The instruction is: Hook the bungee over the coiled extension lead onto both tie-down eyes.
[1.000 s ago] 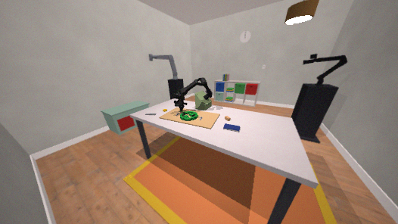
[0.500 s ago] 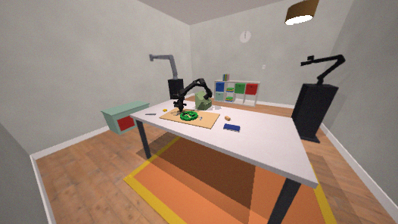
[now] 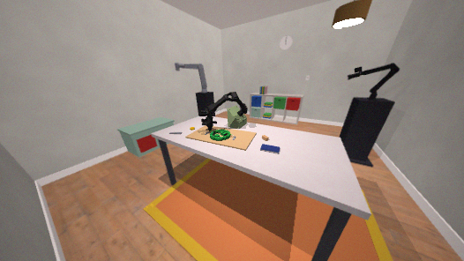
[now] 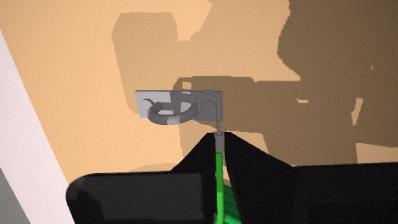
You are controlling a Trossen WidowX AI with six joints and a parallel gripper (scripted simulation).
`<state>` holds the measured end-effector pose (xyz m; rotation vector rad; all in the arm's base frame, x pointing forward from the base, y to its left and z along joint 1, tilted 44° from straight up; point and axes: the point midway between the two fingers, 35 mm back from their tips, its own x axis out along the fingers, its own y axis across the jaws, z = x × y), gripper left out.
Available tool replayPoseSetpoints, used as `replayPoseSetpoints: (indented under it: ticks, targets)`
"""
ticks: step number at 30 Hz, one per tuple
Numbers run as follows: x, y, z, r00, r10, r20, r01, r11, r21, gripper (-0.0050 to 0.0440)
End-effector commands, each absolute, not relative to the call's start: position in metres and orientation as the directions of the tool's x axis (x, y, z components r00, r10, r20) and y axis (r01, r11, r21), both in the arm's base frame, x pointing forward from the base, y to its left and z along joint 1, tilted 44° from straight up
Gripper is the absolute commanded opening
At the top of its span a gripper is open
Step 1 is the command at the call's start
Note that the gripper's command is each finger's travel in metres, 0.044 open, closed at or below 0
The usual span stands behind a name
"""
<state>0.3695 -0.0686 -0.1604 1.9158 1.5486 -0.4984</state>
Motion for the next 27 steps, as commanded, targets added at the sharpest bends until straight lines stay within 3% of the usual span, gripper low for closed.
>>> replayPoseSetpoints:
  ticks: [1,27]
  targets:
    - [0.37,-0.095,-0.178,0.257,0.675,-0.692,0.965,-0.136,0.226,-0.005]
    - [0.372,-0.078,-0.165,0.258,0.718,-0.646,0.963,-0.133,0.236,-0.005]
